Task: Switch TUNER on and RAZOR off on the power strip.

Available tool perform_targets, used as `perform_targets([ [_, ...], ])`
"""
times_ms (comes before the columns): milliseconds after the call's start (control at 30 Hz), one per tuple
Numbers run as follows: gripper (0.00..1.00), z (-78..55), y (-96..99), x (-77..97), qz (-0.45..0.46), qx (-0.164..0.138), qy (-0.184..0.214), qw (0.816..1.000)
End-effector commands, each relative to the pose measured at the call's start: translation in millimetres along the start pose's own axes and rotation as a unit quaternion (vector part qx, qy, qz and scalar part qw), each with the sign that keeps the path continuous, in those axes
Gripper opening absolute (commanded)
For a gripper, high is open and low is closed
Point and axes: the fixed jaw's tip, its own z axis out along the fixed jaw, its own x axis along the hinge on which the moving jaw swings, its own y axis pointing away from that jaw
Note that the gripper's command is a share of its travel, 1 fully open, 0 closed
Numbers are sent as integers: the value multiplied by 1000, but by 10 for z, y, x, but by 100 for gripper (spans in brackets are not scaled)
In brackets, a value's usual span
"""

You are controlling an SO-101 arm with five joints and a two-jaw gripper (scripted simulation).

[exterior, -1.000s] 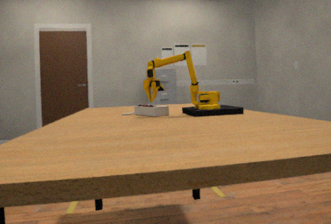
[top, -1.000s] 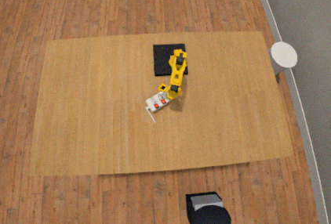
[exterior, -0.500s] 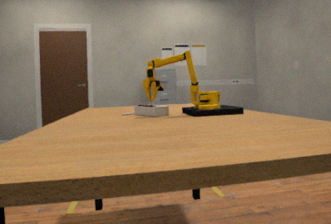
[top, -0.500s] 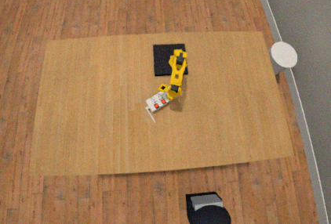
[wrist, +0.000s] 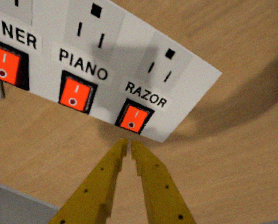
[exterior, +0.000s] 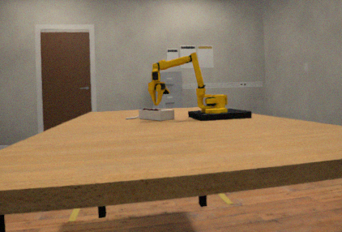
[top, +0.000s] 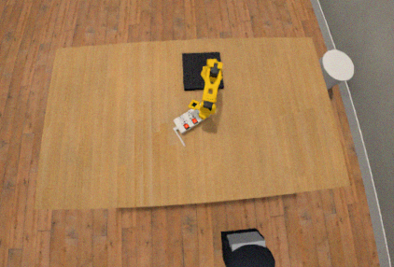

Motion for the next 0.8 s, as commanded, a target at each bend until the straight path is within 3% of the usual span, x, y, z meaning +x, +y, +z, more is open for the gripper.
perform_targets([
  [0, 0, -13, 18, 24, -5, -6, 3, 1000],
  [767, 0, 27, 22, 26, -5, -6, 3, 1000],
])
